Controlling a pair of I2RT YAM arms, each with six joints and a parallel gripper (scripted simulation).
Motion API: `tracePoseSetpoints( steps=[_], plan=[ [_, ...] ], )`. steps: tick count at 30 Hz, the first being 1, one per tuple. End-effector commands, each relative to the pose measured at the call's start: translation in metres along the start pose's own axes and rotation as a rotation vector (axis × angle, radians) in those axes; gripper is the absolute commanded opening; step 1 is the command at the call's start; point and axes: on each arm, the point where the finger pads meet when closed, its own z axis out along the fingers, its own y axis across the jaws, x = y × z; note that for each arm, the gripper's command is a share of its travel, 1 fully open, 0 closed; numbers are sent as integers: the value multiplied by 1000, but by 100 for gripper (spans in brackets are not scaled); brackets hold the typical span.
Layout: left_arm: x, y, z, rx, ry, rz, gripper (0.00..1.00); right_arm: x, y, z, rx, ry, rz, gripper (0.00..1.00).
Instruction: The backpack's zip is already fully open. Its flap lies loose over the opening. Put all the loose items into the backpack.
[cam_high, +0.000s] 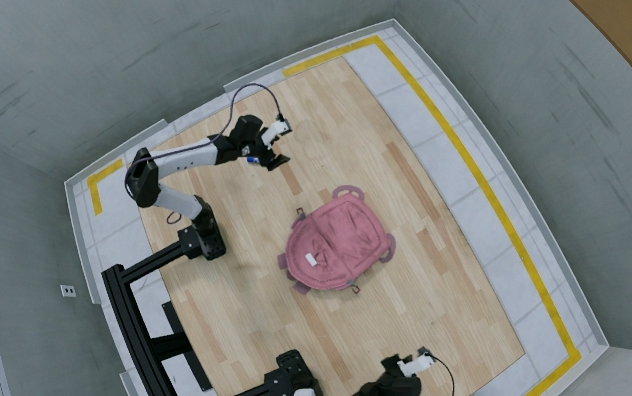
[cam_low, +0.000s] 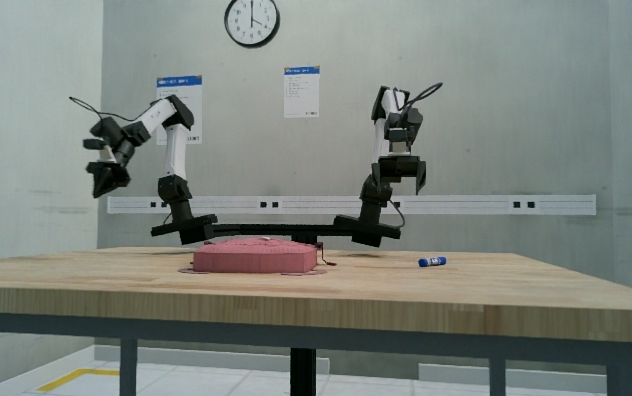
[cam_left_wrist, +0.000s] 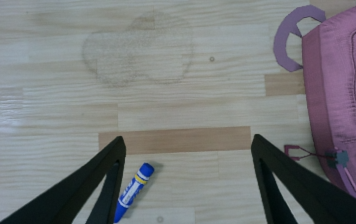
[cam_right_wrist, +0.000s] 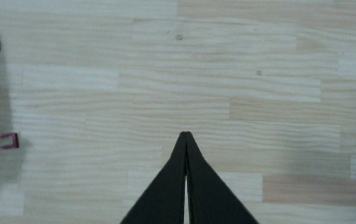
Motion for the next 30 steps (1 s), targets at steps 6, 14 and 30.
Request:
tracePoseSetpoints(
  steps=[6, 14, 30],
  plan=[
    [-6, 0, -2, -2, -17, 5, 90, 17, 43, -18, 37, -44, -191, 0],
    [-6, 0, -2, -2, -17, 5, 90, 39, 78, -28, 33, -32, -310, 0],
    [-6, 0, -2, -2, -17, 5, 90, 62, 161, -56, 42, -83, -597, 0]
  ],
)
